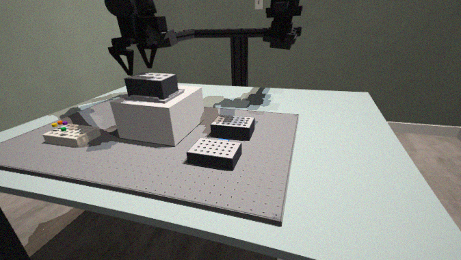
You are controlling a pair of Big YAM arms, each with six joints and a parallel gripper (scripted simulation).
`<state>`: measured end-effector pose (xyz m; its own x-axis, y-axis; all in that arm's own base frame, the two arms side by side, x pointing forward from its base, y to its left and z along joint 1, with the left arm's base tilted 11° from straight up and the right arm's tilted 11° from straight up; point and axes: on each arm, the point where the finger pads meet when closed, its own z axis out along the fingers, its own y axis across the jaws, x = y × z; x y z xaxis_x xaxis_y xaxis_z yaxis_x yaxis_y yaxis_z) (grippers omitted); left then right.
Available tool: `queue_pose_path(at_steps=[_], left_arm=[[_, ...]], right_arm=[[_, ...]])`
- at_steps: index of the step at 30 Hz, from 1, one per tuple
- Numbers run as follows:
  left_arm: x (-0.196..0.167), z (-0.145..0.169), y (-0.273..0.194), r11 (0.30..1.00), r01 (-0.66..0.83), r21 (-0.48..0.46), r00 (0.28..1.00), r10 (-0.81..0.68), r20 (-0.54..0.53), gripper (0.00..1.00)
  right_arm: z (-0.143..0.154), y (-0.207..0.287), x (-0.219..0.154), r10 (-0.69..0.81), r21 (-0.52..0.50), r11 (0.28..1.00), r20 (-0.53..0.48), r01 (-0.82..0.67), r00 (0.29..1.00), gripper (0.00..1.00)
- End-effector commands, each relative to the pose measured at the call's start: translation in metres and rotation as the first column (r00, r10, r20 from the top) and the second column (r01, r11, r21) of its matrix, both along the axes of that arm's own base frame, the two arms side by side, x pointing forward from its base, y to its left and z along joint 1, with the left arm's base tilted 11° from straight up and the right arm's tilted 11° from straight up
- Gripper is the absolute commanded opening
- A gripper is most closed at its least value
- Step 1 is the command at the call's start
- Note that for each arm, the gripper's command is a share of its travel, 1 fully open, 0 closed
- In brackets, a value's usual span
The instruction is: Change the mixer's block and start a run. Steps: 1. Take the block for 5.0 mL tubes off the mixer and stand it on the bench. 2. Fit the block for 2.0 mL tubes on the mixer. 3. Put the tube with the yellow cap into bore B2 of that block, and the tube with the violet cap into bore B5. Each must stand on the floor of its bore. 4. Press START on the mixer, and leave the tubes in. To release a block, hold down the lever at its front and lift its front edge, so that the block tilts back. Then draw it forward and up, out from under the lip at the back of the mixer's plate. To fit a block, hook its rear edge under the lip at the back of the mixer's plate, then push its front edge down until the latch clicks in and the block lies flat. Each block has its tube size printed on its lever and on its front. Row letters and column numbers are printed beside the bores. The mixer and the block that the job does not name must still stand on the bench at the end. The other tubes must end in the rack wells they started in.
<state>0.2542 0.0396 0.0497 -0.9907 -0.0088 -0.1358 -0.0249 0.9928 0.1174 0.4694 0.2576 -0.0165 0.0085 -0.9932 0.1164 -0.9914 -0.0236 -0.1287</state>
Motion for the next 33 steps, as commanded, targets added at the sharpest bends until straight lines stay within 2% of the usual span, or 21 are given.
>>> queue_pose_path(at_steps=[1,7,11,21,33], left_arm=[[0.02,0.015,-0.001,1.0,-0.006,0.002,0.999,0.006,0.044,0.0],[0.009,0.006,-0.001,1.0,-0.007,0.0,1.0,0.007,0.019,0.0],[0.002,0.0,-0.002,1.0,-0.007,-0.002,1.0,0.007,0.003,0.0],[0.014,0.01,-0.001,1.0,-0.007,0.0,1.0,0.007,0.03,0.0],[0.021,0.016,0.0,1.0,-0.008,0.0,0.999,0.008,0.046,0.0]], right_arm=[[0.026,0.004,0.015,-0.003,0.032,0.999,0.054,0.002,0.999,1.0],[0.005,0.0,0.008,0.005,0.016,1.0,0.028,-0.005,1.0,1.0],[0.002,0.003,0.015,0.004,0.018,1.0,0.031,-0.005,1.0,1.0],[-0.008,0.003,0.014,0.003,0.0,1.0,0.0,-0.003,1.0,1.0],[0.013,0.009,0.026,0.002,0.036,0.999,0.058,-0.004,0.998,1.0]])
